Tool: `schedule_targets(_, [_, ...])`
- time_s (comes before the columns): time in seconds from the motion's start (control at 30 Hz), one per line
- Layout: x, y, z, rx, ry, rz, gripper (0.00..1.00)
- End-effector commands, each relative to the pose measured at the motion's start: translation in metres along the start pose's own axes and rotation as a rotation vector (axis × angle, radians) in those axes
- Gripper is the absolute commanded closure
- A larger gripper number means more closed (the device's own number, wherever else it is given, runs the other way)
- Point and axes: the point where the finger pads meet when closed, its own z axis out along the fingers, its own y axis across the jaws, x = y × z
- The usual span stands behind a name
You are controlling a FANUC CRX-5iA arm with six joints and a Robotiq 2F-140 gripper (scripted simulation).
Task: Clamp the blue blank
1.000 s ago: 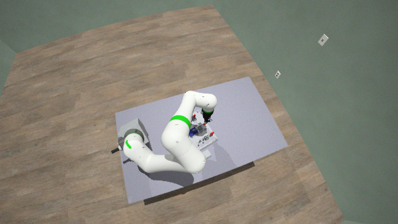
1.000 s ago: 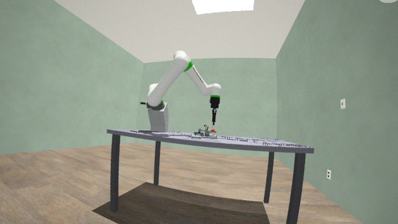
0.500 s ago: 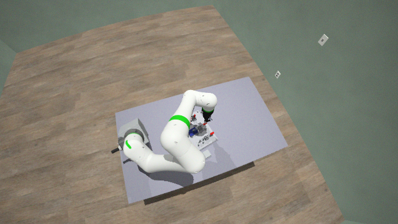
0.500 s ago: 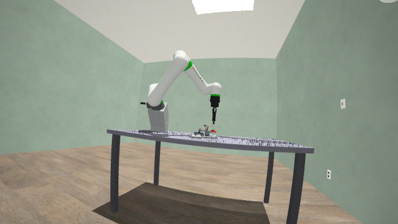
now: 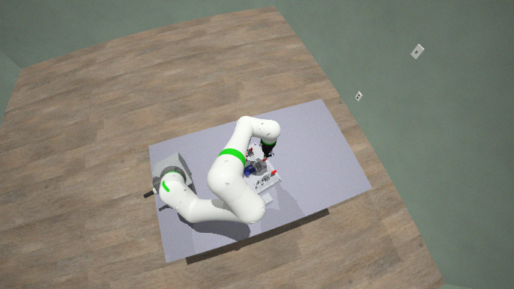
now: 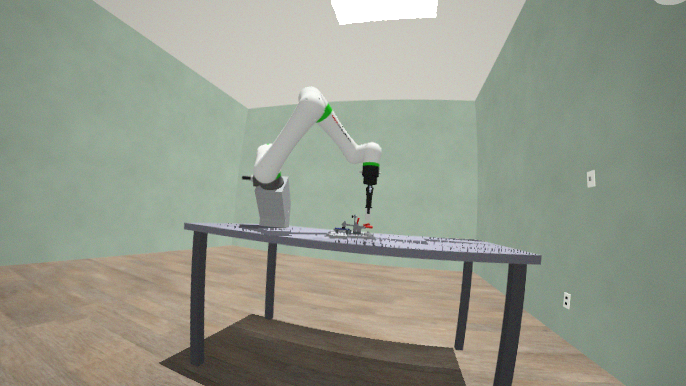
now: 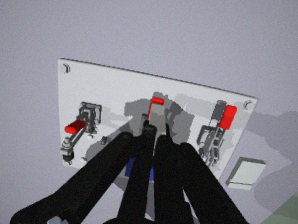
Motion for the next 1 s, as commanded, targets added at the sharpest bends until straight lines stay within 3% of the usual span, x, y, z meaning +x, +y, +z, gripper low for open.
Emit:
schedule_targets(0.0, [0.0002,-0.0001,0.0006,0.0,0.0,0.0,1.0])
schedule_targets(0.97, [0.0004,-0.0002,0.0079,0.0,0.0,0.0,1.0])
